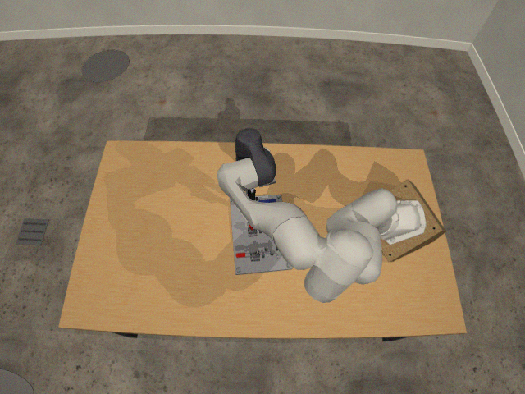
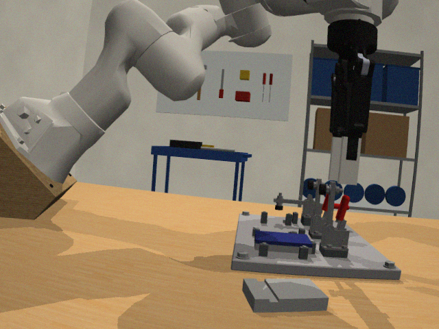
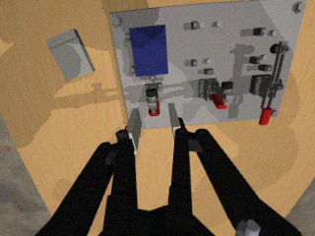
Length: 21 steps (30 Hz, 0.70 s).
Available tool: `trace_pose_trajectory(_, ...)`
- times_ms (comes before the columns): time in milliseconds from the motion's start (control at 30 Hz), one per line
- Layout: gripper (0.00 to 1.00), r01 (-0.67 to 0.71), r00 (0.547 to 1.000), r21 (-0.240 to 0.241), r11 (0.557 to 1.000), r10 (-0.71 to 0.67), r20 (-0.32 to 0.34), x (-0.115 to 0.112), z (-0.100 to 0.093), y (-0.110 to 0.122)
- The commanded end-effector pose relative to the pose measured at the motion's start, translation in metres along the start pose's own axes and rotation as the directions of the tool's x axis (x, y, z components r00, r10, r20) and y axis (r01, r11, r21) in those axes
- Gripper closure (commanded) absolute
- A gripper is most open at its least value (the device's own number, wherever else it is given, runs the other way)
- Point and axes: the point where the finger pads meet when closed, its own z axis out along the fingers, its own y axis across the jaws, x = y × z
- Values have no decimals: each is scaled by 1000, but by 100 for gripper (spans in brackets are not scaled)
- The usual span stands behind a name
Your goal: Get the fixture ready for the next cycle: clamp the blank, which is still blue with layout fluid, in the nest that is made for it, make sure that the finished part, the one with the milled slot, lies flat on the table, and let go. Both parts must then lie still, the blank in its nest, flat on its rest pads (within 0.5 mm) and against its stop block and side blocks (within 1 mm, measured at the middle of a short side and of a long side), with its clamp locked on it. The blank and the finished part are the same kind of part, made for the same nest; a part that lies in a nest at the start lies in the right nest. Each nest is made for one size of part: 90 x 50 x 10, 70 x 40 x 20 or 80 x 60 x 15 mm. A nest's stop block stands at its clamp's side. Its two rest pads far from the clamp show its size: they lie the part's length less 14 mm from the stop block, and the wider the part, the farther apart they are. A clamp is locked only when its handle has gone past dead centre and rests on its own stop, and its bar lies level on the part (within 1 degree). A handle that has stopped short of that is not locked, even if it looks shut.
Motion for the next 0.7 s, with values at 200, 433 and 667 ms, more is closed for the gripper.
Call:
trace_pose_trajectory(200, 72, -64, 998, 1, 998, 64, 7, -5, 5, -2)
trace_pose_trajectory(433, 72, -64, 998, 1, 998, 64, 7, -5, 15, -2)
trace_pose_trajectory(667, 72, -64, 998, 1, 998, 64, 7, -5, 25, -2)
